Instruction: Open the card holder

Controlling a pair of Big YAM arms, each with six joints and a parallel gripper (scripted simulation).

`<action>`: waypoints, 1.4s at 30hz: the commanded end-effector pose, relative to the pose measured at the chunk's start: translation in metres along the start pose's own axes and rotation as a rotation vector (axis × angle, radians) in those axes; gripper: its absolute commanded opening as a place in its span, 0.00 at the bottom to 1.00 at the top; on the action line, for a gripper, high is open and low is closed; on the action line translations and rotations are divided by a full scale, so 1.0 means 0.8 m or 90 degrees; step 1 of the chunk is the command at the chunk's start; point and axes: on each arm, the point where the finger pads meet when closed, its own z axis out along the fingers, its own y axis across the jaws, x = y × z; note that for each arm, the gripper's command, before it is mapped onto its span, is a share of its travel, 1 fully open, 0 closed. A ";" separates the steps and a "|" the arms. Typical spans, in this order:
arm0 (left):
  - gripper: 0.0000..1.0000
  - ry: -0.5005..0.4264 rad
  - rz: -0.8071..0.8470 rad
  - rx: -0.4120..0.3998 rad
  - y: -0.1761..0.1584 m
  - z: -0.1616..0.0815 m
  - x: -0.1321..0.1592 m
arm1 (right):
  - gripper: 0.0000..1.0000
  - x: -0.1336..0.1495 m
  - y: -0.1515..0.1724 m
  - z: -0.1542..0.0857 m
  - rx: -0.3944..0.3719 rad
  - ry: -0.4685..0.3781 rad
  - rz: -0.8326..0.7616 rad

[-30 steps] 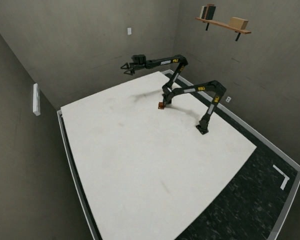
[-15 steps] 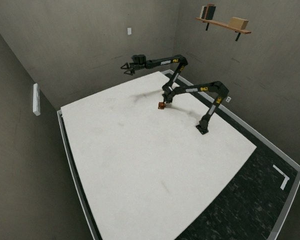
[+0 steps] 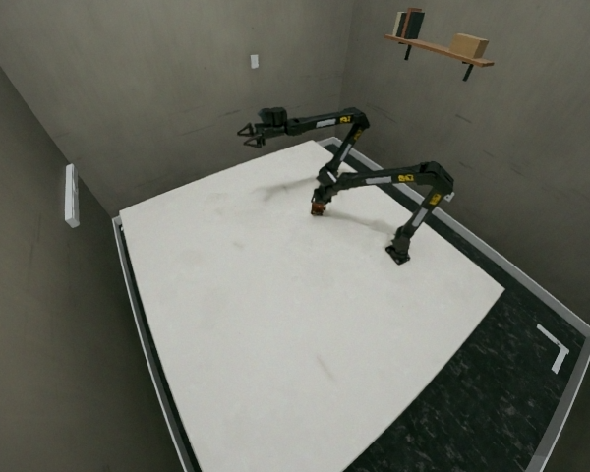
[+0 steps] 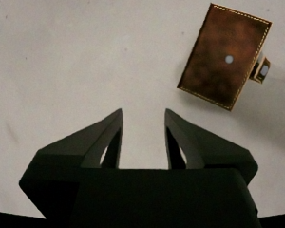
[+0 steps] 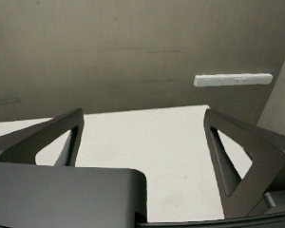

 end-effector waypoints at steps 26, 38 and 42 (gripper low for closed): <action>0.34 -0.186 -0.556 -0.522 0.354 -0.323 0.199 | 1.00 -0.032 0.000 -0.002 0.000 -0.030 0.000; 0.34 -0.284 -0.679 -0.713 0.380 -0.482 0.285 | 1.00 -0.032 0.000 -0.002 0.000 -0.030 0.000; 0.34 -0.323 -0.720 -0.787 0.385 -0.550 0.322 | 1.00 -0.032 0.000 -0.002 0.000 -0.030 0.000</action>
